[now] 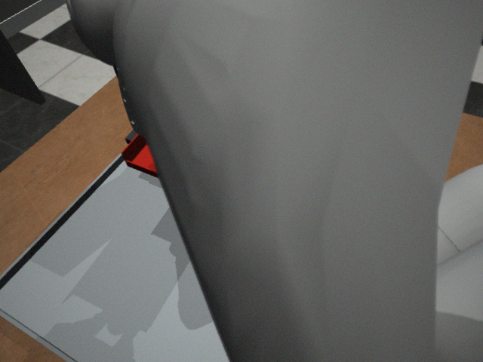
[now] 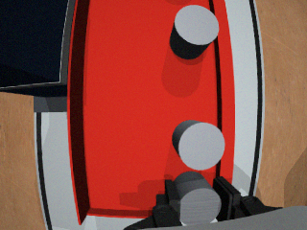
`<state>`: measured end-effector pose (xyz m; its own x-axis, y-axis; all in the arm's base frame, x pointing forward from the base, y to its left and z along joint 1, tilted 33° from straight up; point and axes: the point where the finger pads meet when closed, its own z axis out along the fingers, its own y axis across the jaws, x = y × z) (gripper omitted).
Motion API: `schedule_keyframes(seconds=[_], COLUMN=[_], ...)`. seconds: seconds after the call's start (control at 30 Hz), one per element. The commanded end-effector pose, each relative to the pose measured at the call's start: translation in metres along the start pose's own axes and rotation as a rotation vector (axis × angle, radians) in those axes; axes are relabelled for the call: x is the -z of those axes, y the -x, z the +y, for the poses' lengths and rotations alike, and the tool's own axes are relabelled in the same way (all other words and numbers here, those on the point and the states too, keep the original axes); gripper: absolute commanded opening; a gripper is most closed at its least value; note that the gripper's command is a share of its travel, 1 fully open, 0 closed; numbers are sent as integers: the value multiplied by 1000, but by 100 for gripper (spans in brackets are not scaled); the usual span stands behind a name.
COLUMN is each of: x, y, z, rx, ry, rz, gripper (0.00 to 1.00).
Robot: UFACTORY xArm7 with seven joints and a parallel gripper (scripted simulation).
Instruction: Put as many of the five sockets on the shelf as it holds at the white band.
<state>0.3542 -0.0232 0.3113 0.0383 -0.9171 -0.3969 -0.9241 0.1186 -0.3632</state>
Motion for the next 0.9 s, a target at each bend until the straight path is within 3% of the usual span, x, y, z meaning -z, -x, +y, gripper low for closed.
schedule_keyframes(seconds=[0.0, 0.53, 0.57, 0.87], x=[1, 0, 0, 0], y=[0, 0, 0, 0], z=[-1, -1, -1, -1], rx=[0, 0, 0, 0], ry=[-4, -4, -4, -4], rz=[1, 1, 1, 1], gripper=[0, 0, 52, 52])
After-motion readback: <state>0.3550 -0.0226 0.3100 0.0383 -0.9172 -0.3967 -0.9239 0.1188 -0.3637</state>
